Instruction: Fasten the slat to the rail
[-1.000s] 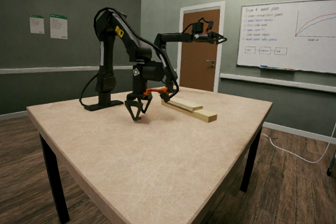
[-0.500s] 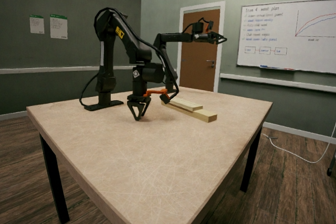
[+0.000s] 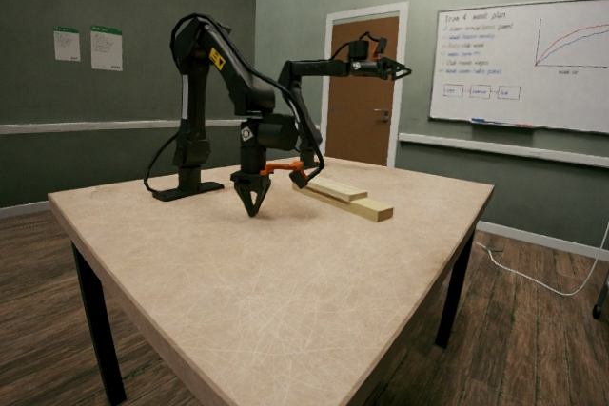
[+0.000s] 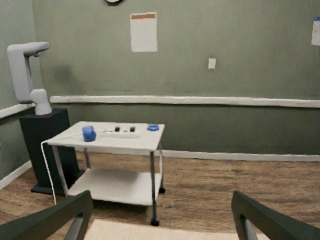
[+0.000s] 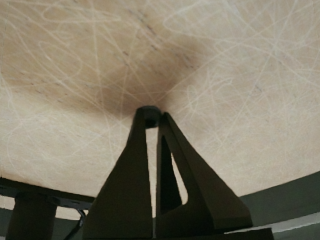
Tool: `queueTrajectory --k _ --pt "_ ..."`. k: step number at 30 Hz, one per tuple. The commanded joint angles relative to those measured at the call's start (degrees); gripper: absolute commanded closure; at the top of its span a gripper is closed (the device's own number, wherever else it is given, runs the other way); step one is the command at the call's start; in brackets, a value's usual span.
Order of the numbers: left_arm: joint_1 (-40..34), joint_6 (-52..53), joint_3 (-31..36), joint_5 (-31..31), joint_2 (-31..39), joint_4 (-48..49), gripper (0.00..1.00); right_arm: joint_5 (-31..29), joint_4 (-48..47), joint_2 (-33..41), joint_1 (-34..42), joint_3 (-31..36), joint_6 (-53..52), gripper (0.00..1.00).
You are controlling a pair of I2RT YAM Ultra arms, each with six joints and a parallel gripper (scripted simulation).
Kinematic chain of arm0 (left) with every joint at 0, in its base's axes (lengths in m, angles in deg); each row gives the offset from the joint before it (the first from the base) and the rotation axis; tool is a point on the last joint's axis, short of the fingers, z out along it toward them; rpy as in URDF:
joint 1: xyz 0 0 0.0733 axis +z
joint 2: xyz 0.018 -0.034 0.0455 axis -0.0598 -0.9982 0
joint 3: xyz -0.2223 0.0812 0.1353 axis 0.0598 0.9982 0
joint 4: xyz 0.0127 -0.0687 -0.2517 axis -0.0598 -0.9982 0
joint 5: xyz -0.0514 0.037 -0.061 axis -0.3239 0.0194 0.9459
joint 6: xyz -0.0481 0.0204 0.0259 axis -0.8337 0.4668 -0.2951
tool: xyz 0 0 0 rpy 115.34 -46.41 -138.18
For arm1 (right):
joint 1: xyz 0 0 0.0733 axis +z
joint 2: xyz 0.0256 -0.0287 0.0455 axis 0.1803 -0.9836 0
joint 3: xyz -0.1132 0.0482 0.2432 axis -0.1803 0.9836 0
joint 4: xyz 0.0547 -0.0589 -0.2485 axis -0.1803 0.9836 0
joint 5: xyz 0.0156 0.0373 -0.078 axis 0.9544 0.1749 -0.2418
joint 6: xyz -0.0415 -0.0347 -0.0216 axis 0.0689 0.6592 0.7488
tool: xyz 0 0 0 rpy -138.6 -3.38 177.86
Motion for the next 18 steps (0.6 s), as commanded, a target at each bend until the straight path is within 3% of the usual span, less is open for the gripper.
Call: queueTrajectory --k 1,18 --pt "0.4 0.1 -0.3 0.5 0.7 1.1 0.00 0.0 0.0 0.3 0.0 -0.3 0.0 0.87" --pt "0.4 0.1 -0.3 0.5 0.7 1.1 0.00 0.0 0.0 0.3 0.0 -0.3 0.0 0.88"
